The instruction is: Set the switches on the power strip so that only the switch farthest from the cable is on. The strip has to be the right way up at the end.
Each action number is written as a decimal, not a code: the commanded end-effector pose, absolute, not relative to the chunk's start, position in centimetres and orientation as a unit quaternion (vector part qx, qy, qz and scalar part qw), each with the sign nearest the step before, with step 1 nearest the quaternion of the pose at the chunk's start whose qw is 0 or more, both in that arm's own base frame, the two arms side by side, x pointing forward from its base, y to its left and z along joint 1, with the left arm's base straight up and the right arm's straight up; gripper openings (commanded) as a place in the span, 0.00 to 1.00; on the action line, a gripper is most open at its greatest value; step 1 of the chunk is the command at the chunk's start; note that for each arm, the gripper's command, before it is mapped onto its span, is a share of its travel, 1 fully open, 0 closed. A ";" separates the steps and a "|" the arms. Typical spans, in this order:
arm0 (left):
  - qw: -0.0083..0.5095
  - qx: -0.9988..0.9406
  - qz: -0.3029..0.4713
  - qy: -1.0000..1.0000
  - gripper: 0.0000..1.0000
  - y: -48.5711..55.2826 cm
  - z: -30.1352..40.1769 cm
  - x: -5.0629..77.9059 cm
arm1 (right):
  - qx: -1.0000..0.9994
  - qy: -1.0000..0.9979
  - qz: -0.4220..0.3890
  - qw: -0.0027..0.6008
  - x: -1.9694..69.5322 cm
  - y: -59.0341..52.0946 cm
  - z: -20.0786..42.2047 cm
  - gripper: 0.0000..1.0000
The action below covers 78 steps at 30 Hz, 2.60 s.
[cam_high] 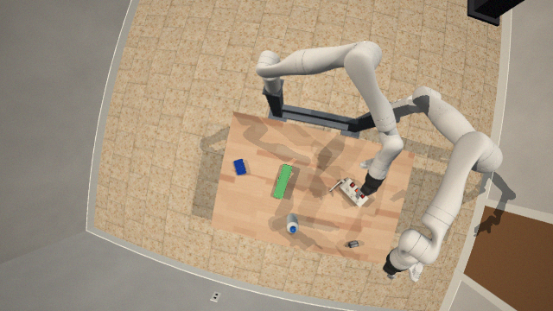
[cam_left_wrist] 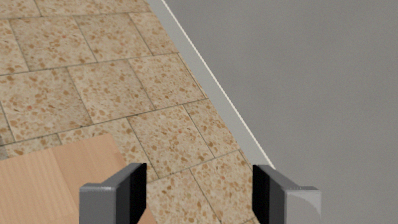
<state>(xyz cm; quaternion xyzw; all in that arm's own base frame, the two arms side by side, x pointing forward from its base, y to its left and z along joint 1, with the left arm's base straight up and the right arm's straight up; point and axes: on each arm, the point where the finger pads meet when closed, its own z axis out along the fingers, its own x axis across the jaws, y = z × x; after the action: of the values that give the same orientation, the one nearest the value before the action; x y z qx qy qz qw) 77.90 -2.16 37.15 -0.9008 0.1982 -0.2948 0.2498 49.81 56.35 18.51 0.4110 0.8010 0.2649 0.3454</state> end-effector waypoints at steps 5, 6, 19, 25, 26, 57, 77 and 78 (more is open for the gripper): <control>0.250 -0.900 -0.296 0.198 1.00 -2.2 37.4 77.9 | 0.390 0.858 0.190 0.274 41.2 53.8 16.0 1.00; 0.250 -0.900 -0.296 0.198 1.00 -2.2 37.4 77.9 | 0.383 0.867 0.179 0.262 39.7 53.4 15.7 1.00; 0.250 -0.900 -0.296 0.198 1.00 -2.2 37.4 77.9 | 0.268 0.952 0.077 0.130 23.2 49.0 15.1 1.00; 0.250 -0.900 -0.296 0.198 1.00 -2.2 37.4 77.9 | 0.201 0.976 0.044 0.077 16.5 46.6 15.9 1.00; 0.250 -0.900 -0.296 0.198 1.00 -2.2 37.4 77.9 | 0.201 0.976 0.044 0.077 16.5 46.6 15.9 1.00; 0.250 -0.900 -0.296 0.198 1.00 -2.2 37.4 77.9 | 0.085 0.996 0.000 0.000 7.2 41.9 18.0 1.00; 0.250 -0.900 -0.296 0.198 1.00 -2.2 37.4 77.9 | 0.112 0.994 0.000 0.000 9.4 41.4 18.0 1.00; 0.250 -0.900 -0.296 0.198 1.00 -2.2 37.4 77.9 | 0.115 0.993 0.000 0.000 9.7 41.4 18.0 1.00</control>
<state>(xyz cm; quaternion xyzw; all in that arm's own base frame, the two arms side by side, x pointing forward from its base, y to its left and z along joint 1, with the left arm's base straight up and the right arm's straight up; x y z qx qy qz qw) 77.90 -2.16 37.15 -0.9008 0.1982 -0.2948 0.2498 9.43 41.40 17.96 0.1119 0.9937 -0.0009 -0.0002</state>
